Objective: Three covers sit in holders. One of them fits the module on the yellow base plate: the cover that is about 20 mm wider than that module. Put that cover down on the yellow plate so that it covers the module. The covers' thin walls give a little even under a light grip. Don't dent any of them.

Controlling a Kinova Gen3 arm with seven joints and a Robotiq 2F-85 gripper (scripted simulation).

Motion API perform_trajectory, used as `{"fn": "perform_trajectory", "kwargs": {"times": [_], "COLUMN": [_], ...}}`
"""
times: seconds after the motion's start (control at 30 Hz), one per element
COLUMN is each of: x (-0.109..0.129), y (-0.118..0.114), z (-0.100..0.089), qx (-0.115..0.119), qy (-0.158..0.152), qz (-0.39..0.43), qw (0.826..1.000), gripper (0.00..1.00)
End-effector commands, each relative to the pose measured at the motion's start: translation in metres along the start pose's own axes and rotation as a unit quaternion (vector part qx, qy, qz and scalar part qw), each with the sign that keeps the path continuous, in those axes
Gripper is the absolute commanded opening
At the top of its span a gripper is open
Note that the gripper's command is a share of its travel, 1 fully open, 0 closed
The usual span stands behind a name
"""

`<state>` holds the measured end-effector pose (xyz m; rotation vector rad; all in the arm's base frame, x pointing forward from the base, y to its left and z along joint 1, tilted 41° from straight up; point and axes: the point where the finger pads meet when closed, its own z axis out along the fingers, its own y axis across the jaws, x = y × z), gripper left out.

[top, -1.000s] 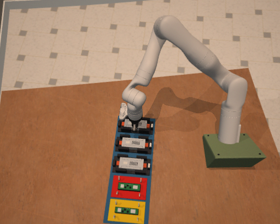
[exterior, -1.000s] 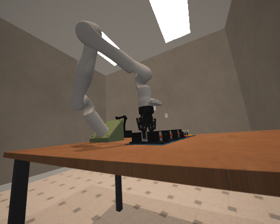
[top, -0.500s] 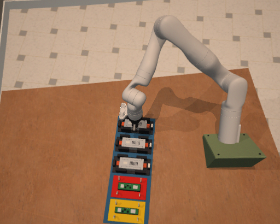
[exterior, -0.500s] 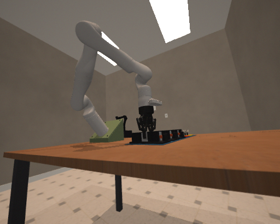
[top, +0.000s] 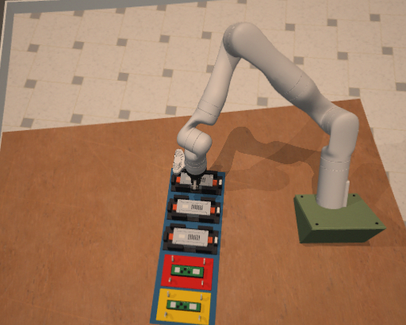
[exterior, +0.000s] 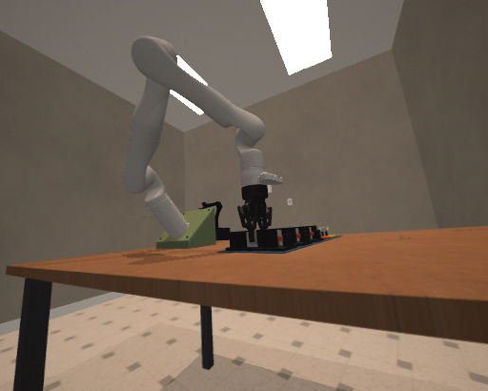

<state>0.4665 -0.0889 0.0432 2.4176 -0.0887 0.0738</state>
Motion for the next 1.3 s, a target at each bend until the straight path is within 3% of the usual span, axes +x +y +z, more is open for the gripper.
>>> {"fn": "perform_trajectory", "kwargs": {"times": [0.0, 0.27, 0.6, 0.83, 1.17, 1.27], "x": [0.0, 0.0, 0.0, 0.0, 0.0, 0.0], "y": [0.0, 0.0, 0.0, 0.0, 0.0, 0.0], "z": [-0.001, -0.001, -0.031, -0.031, -0.06, -0.06], "qx": [0.0, 0.0, 0.0, 0.0, 0.0, 0.0], "qy": [0.001, 0.001, 0.001, 0.001, 0.001, 0.001], "qz": [0.0, 0.0, 0.0, 0.0, 0.0, 0.0], "qw": [1.0, 1.0, 1.0, 1.0, 1.0, 1.0], "gripper": [0.0, 0.0, 0.0, 0.0, 0.0, 0.0]}}
